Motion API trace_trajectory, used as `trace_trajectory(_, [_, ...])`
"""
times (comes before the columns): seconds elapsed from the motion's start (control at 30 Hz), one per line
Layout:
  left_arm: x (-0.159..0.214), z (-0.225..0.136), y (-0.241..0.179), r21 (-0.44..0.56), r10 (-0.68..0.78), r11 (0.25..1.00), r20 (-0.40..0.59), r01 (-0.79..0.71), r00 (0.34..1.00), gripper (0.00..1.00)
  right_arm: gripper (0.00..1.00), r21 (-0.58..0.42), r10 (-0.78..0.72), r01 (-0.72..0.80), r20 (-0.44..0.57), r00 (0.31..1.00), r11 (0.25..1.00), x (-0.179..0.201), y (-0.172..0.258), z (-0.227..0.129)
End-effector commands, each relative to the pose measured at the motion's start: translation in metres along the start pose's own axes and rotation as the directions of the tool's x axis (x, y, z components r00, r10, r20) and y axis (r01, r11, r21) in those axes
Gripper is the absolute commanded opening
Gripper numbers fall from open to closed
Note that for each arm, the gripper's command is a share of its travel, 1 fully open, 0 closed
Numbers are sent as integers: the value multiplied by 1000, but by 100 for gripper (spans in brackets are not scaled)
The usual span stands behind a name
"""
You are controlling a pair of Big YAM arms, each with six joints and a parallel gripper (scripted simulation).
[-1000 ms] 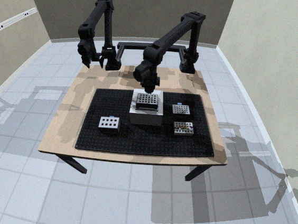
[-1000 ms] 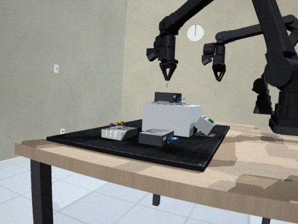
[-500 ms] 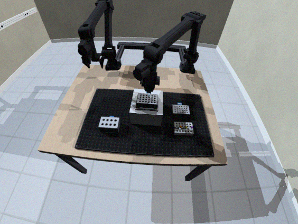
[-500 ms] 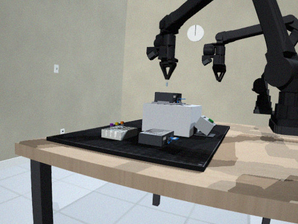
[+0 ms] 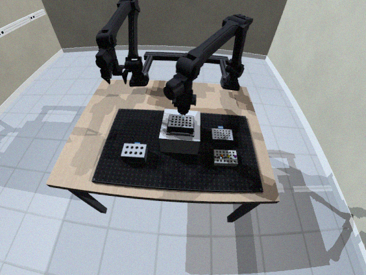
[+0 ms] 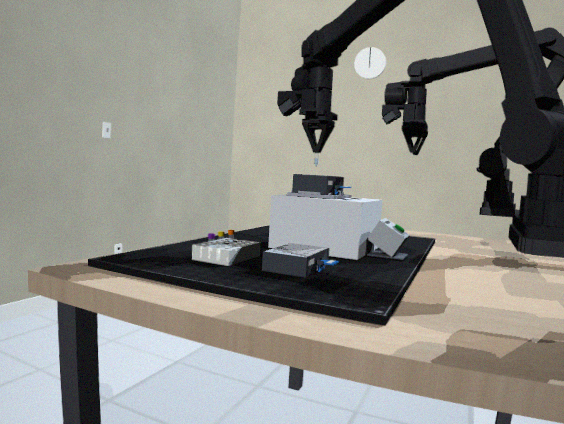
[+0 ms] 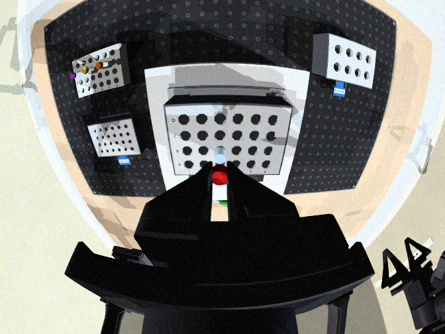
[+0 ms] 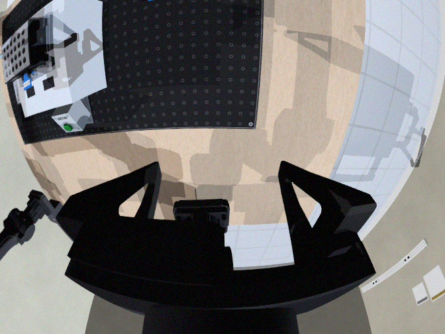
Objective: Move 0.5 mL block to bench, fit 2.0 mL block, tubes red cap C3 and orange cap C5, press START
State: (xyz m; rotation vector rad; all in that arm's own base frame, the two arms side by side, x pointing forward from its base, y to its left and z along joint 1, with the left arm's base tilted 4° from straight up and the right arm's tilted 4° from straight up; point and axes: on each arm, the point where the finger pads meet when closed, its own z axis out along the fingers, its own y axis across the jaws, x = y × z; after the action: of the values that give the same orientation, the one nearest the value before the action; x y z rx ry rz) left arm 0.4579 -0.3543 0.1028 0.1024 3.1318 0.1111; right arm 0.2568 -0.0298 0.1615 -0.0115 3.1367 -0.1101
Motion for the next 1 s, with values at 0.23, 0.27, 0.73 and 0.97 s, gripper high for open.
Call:
trace_trajectory(0.23, [-17,4,0,12,-7,1000,20,7,1000,9,100,6,5,-5,79,997,1000,-21,-3,-27])
trace_trajectory(0.27, [-17,4,0,12,-7,1000,20,7,1000,9,100,6,5,-5,79,997,1000,-21,-3,-27])
trace_trajectory(0.73, [-6,-1,-2,15,7,1000,24,-8,1000,9,100,6,6,-6,93,996,1000,-25,-4,-33])
trace_trajectory(0.97, [-15,0,-2,24,-2,1000,37,1,999,9,100,7,6,-7,96,995,1000,-27,-4,-35])
